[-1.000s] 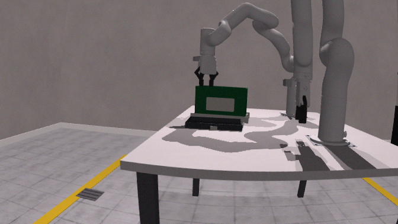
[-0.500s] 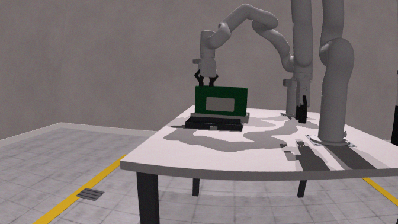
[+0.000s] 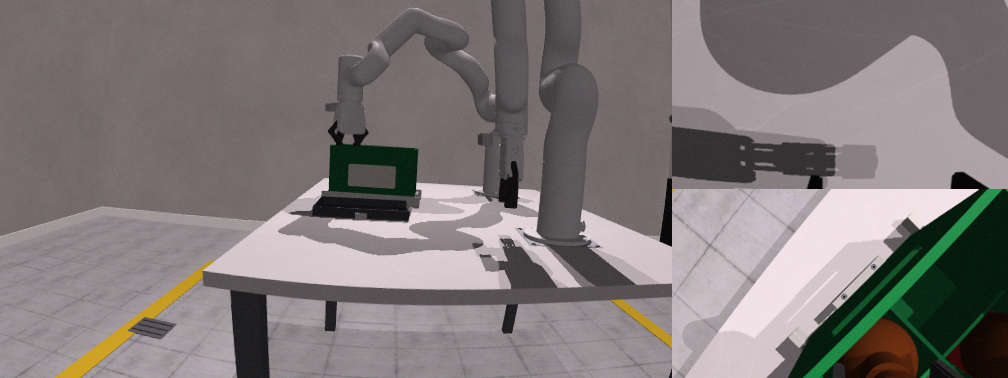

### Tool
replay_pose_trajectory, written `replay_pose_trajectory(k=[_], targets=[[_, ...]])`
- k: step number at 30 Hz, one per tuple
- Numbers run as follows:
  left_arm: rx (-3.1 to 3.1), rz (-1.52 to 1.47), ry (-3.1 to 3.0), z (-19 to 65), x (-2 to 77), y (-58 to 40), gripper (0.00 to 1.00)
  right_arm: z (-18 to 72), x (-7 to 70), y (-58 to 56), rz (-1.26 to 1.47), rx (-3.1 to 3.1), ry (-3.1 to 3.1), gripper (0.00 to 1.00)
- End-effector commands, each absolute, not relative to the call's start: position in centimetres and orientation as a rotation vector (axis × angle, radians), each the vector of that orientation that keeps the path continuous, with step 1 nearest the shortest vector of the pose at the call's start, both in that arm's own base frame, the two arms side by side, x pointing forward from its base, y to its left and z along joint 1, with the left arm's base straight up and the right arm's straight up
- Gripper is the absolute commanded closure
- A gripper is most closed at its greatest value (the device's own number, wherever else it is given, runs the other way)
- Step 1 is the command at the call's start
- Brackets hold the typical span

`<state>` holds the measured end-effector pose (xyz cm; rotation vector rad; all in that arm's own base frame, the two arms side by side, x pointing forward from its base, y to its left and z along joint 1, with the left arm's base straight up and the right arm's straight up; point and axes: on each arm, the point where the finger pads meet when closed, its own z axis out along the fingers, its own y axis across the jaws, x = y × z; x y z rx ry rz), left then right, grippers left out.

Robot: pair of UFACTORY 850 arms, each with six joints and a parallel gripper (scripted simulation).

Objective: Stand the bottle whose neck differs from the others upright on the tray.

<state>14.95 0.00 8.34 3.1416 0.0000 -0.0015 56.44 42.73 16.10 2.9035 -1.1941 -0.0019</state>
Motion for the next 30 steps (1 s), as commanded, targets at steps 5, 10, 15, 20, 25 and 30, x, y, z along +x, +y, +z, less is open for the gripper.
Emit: replay_pose_trajectory(k=[5,10,15,20,25,30], targets=[[3.142,0.000,0.000,8.35,15.00,0.00,0.00,15.93,56.50,42.78,0.000,2.905,-1.195,0.34],[3.142,0.000,0.000,8.35,15.00,0.00,0.00,15.89,56.50,42.78,0.000,2.905,-1.195,0.34],[3.142,0.000,0.000,8.35,15.00,0.00,0.00,15.89,56.50,42.78,0.000,2.905,-1.195,0.34],[3.142,0.000,0.000,8.35,15.00,0.00,0.00,15.89,56.50,42.78,0.000,2.905,-1.195,0.34],[3.142,0.000,0.000,8.35,15.00,0.00,0.00,15.89,56.50,42.78,0.000,2.905,-1.195,1.00],[3.142,0.000,0.000,8.35,15.00,0.00,0.00,15.89,56.50,42.78,0.000,2.905,-1.195,1.00]])
